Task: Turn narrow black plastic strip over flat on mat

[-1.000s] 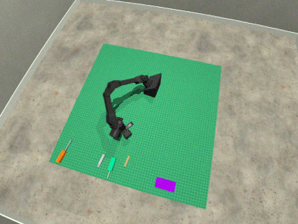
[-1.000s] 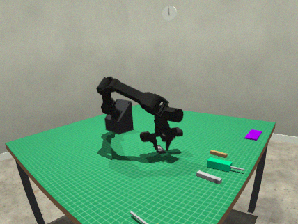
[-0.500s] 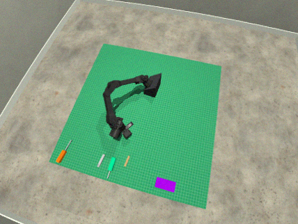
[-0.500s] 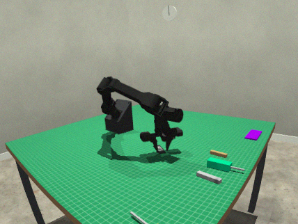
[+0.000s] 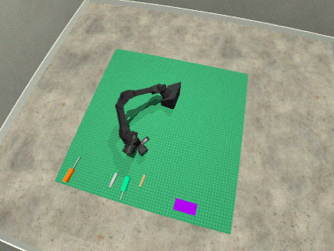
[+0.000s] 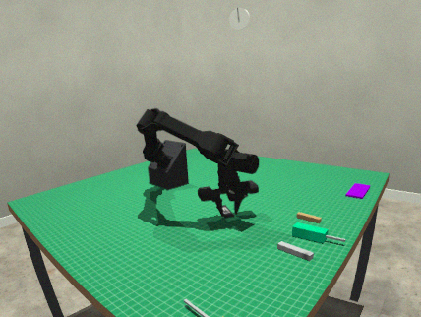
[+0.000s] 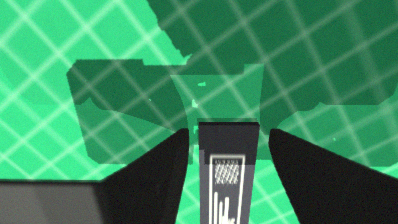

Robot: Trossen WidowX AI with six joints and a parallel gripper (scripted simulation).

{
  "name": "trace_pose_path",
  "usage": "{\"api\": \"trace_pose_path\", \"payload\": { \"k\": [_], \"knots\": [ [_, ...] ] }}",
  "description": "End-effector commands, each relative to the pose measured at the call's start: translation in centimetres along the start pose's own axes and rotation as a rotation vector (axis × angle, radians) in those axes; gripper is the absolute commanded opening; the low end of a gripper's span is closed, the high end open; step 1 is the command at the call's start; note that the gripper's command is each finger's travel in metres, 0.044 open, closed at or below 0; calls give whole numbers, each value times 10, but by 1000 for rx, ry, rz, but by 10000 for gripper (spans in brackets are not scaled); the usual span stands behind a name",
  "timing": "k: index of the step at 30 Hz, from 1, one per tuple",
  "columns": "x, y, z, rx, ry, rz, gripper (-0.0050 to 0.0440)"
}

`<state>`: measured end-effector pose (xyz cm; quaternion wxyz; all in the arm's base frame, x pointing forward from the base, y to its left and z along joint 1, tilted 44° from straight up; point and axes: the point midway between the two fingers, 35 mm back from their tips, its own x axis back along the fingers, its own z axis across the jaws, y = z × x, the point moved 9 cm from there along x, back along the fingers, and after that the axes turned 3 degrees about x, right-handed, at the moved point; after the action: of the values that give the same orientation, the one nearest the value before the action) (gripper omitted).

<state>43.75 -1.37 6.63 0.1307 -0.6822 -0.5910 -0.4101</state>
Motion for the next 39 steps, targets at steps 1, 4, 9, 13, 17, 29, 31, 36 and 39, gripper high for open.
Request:
{"api": "trace_pose_path", "payload": {
  "k": [1,4,9,13,17,29,31,36,39],
  "knots": [
    [1,2,-2,-2,0,-7,213],
    [1,2,-2,-2,0,-6,213],
    [0,1,-2,-2,0,-6,213],
    [-1,2,-2,-2,0,-7,213],
    [-1,2,-2,-3,1,-7,213],
    [-2,2,-2,-2,0,-7,213],
    [-2,2,-2,-2,0,-7,213],
    [-2,2,-2,-3,1,-7,213],
    [-2,2,-2,-3,1,-7,213]
  ]
}}
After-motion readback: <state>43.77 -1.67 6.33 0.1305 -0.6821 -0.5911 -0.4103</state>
